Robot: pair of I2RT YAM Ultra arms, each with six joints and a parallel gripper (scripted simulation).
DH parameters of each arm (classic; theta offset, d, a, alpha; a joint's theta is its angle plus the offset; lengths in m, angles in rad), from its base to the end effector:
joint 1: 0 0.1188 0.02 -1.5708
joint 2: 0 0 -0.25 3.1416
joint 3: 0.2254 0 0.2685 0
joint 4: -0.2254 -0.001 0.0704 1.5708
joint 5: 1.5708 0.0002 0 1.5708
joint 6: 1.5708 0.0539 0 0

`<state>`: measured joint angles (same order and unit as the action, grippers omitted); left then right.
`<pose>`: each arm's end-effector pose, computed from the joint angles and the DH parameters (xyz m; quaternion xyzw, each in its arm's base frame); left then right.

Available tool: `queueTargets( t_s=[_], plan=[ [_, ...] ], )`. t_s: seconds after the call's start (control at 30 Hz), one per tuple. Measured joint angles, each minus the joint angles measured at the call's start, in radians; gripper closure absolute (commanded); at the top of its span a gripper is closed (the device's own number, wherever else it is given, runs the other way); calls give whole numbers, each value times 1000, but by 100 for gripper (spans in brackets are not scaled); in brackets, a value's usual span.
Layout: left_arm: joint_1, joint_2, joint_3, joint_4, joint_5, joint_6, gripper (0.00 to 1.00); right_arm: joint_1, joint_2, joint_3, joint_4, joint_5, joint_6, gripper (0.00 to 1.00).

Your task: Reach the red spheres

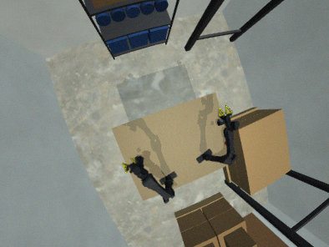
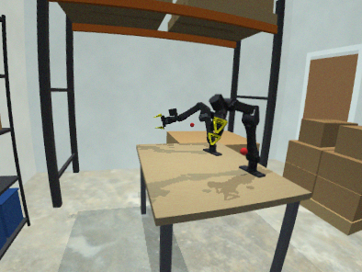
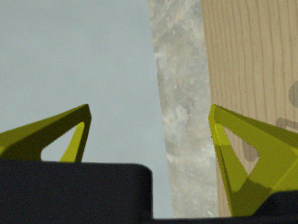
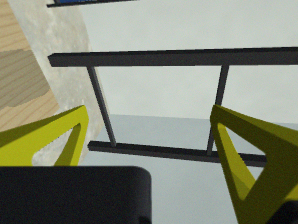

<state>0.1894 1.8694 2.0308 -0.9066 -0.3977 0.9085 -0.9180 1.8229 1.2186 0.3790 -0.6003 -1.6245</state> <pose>0.4185 0.1025 0.3774 0.2418 0.8684 0.3596 0.2411 0.2945 -0.3334 0.2357 -0.4313 0.6373 -0.5005 0.3966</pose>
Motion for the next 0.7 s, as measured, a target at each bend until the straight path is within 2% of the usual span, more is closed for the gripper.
queueTargets(
  t_s=[0.37, 0.7],
  plan=[
    [61, -225, -265, 49, 45, -238, 0, -71, -337, -152, -184, 129, 358, 0],
    [128, -470, -616, 120, 105, -509, 0, -170, -709, -365, -409, 244, 706, 0]
  ],
)
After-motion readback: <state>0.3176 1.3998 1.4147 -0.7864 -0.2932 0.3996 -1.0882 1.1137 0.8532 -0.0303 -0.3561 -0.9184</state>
